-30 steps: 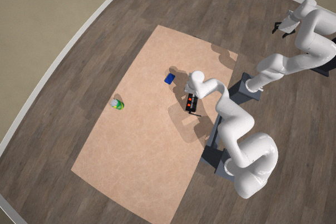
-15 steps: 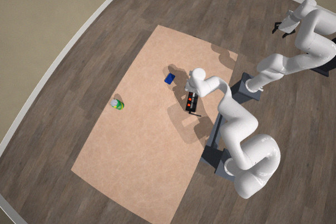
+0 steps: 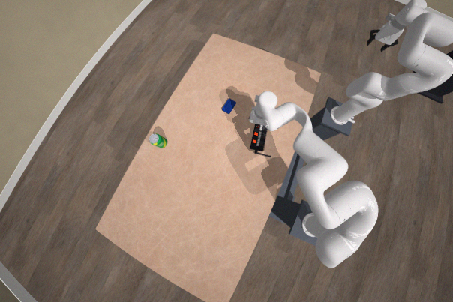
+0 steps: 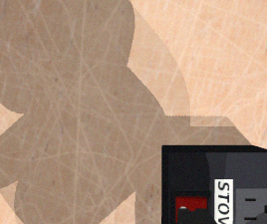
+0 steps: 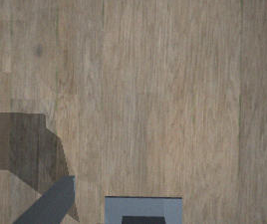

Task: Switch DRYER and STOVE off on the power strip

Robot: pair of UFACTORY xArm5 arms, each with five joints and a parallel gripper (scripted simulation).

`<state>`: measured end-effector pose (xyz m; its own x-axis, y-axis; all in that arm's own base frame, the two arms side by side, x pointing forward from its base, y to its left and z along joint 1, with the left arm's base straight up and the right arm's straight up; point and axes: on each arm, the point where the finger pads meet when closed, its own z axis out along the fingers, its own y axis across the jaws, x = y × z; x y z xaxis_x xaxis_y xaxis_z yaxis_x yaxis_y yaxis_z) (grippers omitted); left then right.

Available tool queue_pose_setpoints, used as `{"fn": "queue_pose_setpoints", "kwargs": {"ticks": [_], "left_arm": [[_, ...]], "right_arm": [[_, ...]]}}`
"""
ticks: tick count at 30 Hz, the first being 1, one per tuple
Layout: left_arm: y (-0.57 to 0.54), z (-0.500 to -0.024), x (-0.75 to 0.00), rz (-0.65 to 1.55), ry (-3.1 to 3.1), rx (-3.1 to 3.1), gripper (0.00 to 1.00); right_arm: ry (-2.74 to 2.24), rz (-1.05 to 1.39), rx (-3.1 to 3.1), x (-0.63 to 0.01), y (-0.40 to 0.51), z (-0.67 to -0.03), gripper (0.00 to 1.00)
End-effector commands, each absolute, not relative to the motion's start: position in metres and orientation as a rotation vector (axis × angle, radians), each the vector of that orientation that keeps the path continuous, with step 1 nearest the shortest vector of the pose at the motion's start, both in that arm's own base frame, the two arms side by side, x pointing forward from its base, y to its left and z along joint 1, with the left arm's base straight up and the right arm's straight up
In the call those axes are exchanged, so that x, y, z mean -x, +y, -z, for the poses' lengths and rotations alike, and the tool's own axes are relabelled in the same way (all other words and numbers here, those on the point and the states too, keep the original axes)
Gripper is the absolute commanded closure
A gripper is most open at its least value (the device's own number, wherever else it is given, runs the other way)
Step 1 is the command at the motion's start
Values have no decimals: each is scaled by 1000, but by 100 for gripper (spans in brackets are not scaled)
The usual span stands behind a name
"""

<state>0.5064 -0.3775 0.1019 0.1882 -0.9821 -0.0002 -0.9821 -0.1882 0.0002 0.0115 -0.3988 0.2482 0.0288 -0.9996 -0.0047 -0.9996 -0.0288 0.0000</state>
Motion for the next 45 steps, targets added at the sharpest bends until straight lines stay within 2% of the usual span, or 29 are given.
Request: {"fn": "queue_pose_setpoints", "kwargs": {"ticks": [1,14,45], "left_arm": [[-378,-105,-508,-9,-2002,-2422,100],[-291,-117,-491,-7,-2002,-2422,100],[-290,-117,-490,-7,-2002,-2422,100]], "right_arm": [[2189,0,2253,-12,-400,-250,0],[2189,0,2253,-12,-400,-250,0],[2189,0,2253,-12,-400,-250,0]]}}
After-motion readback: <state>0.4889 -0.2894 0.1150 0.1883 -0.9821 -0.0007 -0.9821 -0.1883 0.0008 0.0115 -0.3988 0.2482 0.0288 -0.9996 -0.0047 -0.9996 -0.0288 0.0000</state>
